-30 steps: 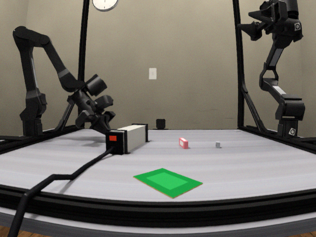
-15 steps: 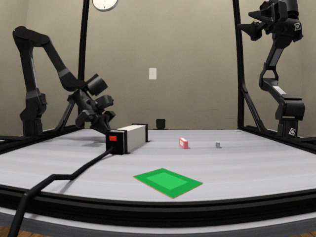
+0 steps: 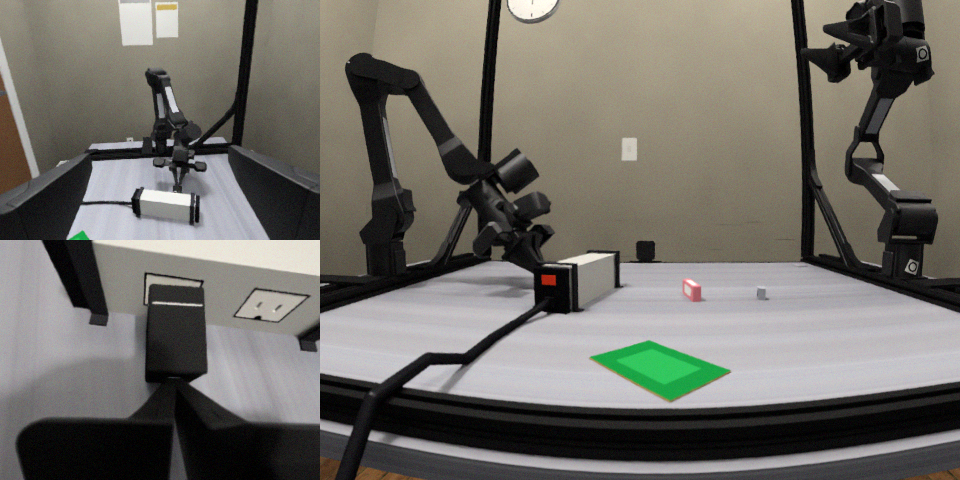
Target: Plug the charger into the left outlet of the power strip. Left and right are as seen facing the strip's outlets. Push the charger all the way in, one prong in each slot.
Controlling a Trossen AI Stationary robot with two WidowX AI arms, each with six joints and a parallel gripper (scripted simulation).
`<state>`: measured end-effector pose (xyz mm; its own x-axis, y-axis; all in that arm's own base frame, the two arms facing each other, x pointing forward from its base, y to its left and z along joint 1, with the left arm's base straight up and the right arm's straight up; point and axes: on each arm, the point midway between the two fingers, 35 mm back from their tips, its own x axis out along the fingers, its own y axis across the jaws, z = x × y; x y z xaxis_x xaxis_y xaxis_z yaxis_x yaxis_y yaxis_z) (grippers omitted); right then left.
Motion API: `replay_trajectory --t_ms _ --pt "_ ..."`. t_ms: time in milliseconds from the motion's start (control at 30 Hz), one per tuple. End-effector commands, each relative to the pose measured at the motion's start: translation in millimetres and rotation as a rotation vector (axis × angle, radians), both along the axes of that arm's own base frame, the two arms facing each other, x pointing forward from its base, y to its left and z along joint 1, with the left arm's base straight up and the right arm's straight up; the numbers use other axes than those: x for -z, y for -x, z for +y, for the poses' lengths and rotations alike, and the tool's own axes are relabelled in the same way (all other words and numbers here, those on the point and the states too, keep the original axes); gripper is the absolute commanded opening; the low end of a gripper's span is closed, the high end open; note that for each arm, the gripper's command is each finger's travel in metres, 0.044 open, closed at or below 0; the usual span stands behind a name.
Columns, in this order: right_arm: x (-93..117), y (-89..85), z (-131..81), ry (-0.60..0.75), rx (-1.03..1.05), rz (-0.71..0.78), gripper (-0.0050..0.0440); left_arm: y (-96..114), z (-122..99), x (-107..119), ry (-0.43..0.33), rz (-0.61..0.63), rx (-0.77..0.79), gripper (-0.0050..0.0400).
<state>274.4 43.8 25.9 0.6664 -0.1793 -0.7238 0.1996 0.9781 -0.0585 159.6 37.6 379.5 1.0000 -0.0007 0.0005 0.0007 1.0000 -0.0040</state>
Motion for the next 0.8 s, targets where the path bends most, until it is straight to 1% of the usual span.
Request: replay_trajectory --t_ms 0,767 --pt "-38.3 -31.5 -1.3 -0.026 0.045 -0.135 -0.0050 0.1 -0.5 -2.5 -0.005 -0.001 0.000 0.0400" --pt "-44.7 -35.7 -2.5 -0.026 0.045 -0.135 -0.0050 0.1 -0.5 -2.5 -0.005 -0.001 0.000 0.0400"
